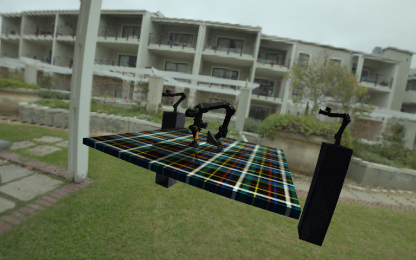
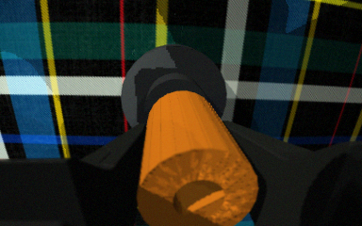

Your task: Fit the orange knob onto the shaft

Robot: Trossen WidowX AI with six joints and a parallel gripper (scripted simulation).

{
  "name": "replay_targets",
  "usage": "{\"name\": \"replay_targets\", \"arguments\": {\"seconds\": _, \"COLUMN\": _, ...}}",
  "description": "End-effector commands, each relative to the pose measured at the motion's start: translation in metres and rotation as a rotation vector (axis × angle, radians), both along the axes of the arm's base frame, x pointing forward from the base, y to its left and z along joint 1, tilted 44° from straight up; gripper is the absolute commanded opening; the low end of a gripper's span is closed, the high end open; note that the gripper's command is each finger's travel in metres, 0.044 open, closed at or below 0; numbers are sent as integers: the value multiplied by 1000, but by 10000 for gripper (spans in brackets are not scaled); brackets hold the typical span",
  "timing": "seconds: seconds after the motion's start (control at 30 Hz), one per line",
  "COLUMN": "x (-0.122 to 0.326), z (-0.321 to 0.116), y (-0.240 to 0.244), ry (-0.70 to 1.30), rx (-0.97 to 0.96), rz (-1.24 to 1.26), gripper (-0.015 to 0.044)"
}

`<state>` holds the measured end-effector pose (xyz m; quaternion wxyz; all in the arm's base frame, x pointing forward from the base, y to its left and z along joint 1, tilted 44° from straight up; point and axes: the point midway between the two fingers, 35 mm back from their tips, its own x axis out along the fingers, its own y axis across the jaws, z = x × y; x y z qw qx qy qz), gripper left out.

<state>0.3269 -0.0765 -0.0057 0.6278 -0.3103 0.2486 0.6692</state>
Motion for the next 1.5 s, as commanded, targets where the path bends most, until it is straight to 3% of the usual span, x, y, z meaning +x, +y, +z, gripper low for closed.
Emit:
{"name": "replay_targets", "arguments": {"seconds": 0.0, "x": 2, "z": 1, "y": 0, "ry": -51, "rx": 0, "rz": 46, "gripper": 0}}
{"name": "replay_targets", "arguments": {"seconds": 1.47, "x": 2, "z": 2, "y": -1, "ry": -110, "rx": 2, "rz": 109, "gripper": 0}}
